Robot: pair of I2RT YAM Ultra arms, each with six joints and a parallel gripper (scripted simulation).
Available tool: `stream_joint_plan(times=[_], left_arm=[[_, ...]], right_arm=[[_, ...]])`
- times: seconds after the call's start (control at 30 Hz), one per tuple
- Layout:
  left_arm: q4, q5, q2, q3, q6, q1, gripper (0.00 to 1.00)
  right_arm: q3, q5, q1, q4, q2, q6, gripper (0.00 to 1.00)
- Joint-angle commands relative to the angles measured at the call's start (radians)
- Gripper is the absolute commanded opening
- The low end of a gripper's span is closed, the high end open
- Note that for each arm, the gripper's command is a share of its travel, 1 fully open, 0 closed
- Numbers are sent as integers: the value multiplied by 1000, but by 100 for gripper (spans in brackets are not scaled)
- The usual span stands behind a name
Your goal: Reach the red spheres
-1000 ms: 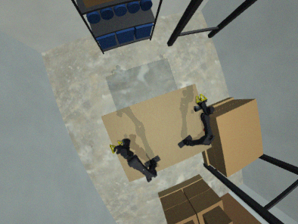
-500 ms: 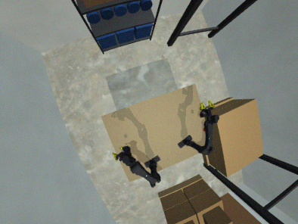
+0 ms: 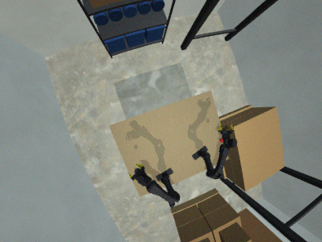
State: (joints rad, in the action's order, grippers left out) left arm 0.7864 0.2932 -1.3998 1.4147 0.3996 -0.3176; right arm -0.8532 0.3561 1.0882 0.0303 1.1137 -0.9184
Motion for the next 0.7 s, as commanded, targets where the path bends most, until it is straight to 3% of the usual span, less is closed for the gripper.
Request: stream_joint_plan(times=[0.0, 0.07, 0.13, 0.43, 0.67], left_arm=[[-82, -41, 111, -94, -162, -28, 100], [-103, -52, 160, -162, -217, -41, 100], [-103, -52, 160, -162, -217, -41, 100], [-189, -90, 342, -413, -420, -86, 100], [-221, -104, 413, -509, -497, -102, 100]], right_arm=[[57, -59, 36, 130, -144, 200, 100], [97, -82, 59, 179, -224, 268, 100], [97, -82, 59, 179, -224, 268, 100], [177, -221, 117, 462, -497, 637, 100], [169, -318, 111, 616, -574, 851, 100]])
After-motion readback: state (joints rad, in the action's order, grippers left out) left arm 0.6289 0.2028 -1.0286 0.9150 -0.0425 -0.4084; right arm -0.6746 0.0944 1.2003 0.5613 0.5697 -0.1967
